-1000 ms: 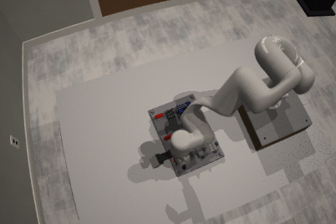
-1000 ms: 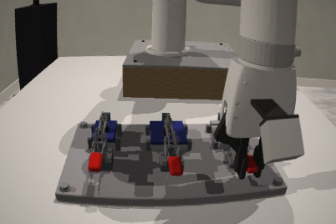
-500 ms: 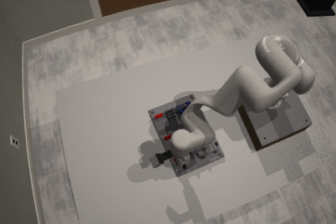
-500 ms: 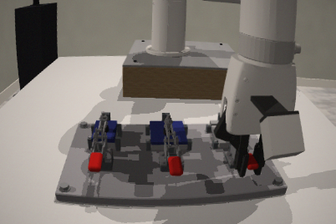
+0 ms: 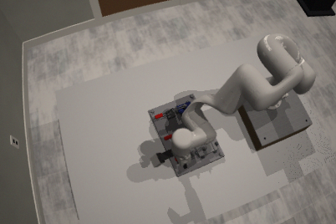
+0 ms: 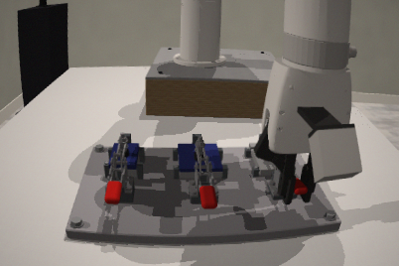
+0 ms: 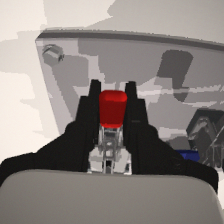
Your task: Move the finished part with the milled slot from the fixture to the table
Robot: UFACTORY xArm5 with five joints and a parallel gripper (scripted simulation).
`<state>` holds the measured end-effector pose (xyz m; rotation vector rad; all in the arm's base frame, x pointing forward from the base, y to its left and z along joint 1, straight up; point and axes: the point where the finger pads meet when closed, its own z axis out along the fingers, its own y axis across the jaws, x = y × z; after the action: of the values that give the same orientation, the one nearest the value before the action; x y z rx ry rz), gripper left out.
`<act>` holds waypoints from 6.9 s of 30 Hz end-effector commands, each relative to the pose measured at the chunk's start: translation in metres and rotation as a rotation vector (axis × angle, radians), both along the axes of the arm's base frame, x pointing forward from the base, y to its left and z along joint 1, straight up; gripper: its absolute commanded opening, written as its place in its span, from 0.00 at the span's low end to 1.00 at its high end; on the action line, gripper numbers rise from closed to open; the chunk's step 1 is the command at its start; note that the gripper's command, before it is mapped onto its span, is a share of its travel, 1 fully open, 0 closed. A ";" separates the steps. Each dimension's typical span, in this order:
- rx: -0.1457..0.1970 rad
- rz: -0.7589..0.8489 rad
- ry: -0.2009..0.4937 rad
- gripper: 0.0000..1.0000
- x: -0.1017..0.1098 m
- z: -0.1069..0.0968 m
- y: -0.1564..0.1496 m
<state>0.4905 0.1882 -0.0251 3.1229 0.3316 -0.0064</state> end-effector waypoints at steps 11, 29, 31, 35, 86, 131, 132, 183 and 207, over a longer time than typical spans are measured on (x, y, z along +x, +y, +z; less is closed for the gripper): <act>0.002 0.000 -0.004 0.00 -0.004 0.009 -0.001; 0.002 0.000 -0.004 0.00 -0.016 0.018 -0.003; 0.002 0.000 -0.004 0.00 -0.017 0.019 -0.003; 0.002 0.000 -0.004 0.00 -0.020 0.021 -0.004; 0.002 0.000 -0.004 0.00 -0.041 0.024 -0.008; 0.002 0.000 -0.004 0.00 -0.045 0.024 -0.009; 0.002 0.000 -0.004 0.00 -0.045 0.024 -0.009; 0.002 0.000 -0.004 0.47 -0.045 0.027 -0.010; 0.002 0.000 -0.004 0.47 -0.045 0.074 -0.010</act>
<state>0.4442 0.1783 0.0451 3.1232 0.3316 -0.0044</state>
